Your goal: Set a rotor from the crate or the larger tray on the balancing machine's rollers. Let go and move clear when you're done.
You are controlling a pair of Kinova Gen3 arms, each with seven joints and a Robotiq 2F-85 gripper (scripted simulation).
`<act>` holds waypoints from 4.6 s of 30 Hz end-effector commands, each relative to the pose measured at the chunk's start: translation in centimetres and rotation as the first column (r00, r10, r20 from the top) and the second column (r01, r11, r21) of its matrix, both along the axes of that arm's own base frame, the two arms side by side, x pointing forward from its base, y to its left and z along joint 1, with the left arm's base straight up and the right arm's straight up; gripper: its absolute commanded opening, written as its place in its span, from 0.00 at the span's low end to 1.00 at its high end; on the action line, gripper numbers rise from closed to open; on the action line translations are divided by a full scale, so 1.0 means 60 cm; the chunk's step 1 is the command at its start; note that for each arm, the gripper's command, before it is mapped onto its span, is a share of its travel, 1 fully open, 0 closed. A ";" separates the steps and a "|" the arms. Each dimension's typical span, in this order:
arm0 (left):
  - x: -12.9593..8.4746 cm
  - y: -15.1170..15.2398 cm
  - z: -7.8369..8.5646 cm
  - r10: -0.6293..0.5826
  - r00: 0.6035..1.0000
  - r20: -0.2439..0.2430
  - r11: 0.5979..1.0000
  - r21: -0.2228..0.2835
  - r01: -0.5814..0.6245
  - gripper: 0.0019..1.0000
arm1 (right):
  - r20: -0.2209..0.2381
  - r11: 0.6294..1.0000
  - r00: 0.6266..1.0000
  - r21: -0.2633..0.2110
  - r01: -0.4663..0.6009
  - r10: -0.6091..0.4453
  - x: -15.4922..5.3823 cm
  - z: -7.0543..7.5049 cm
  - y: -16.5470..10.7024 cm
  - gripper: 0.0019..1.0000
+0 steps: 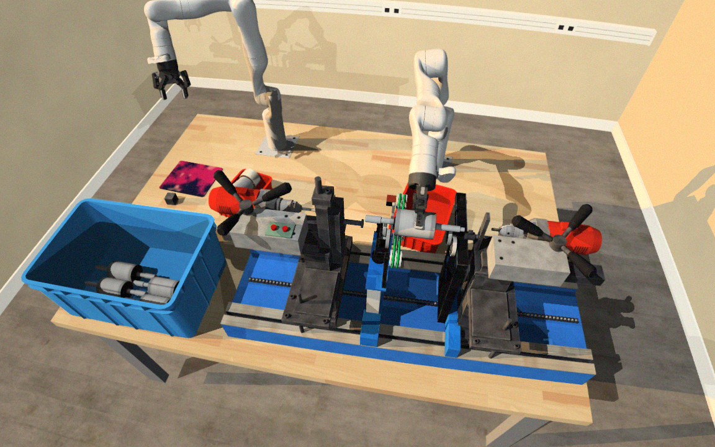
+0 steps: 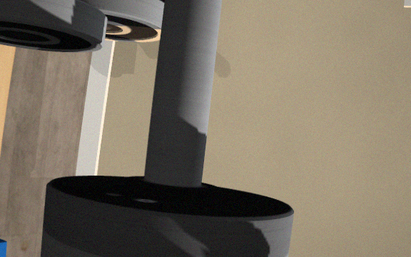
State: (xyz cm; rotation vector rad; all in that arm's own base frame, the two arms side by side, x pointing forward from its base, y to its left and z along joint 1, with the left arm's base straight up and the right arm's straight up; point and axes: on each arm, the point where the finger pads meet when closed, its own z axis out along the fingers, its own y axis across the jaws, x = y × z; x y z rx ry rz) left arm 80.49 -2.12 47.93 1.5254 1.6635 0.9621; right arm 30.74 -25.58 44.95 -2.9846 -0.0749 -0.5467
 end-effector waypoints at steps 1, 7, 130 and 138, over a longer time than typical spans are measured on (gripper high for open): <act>0.000 0.000 0.004 0.000 1.000 0.005 1.000 0.000 0.000 0.10 | 0.001 1.000 1.000 -0.001 0.000 0.000 0.000 0.001 0.000 1.00; 0.000 0.000 0.003 0.000 1.000 0.005 1.000 0.000 0.000 0.10 | 0.001 1.000 1.000 -0.001 0.000 0.000 0.000 0.001 0.000 1.00; 0.000 0.000 -0.032 0.003 1.000 0.005 1.000 0.002 -0.003 0.10 | 0.001 1.000 1.000 -0.001 0.000 0.000 0.000 0.001 0.000 1.00; 0.000 0.000 -0.033 0.003 1.000 0.005 1.000 0.002 -0.003 0.10 | 0.001 1.000 1.000 -0.001 0.000 0.000 0.000 0.001 0.000 1.00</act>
